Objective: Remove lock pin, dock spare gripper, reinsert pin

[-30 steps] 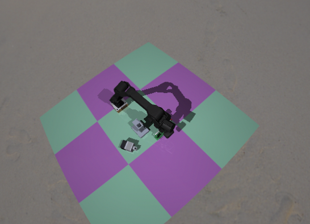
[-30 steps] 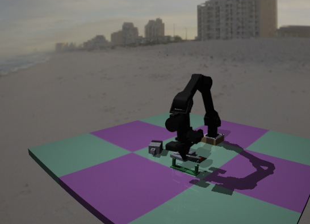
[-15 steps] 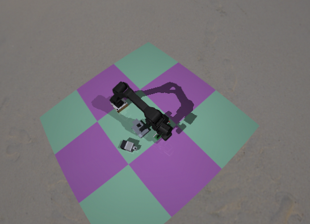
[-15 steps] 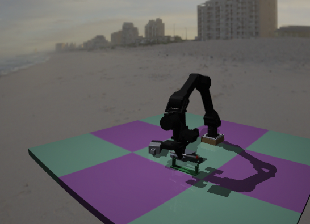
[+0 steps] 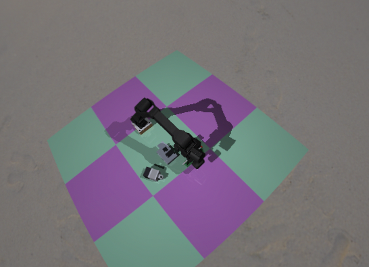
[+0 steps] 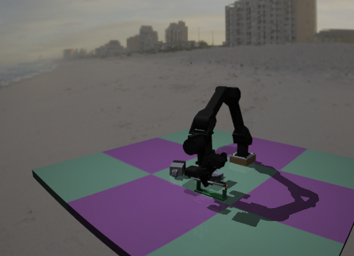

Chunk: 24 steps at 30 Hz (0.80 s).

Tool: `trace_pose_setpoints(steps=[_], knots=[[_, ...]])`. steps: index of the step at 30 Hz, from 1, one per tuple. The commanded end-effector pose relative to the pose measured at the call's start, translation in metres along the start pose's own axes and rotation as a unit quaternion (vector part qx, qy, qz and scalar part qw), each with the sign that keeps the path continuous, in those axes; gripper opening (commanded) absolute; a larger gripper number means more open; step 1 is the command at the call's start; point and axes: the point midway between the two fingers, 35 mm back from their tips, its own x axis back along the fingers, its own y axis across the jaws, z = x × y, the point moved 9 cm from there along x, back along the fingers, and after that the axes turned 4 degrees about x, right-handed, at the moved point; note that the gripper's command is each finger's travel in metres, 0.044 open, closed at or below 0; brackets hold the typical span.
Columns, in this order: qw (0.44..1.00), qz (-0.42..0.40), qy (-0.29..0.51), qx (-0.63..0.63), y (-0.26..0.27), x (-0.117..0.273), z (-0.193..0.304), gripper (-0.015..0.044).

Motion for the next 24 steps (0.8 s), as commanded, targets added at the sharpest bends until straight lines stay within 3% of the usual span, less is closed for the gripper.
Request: trace_pose_setpoints(steps=[1,24], knots=[[1.0,0.0,0.0,0.002,0.0011,-0.0071,0.0009,0.0],[1.0,0.001,0.0,0.003,0.0021,-0.0132,0.0015,0.0]])
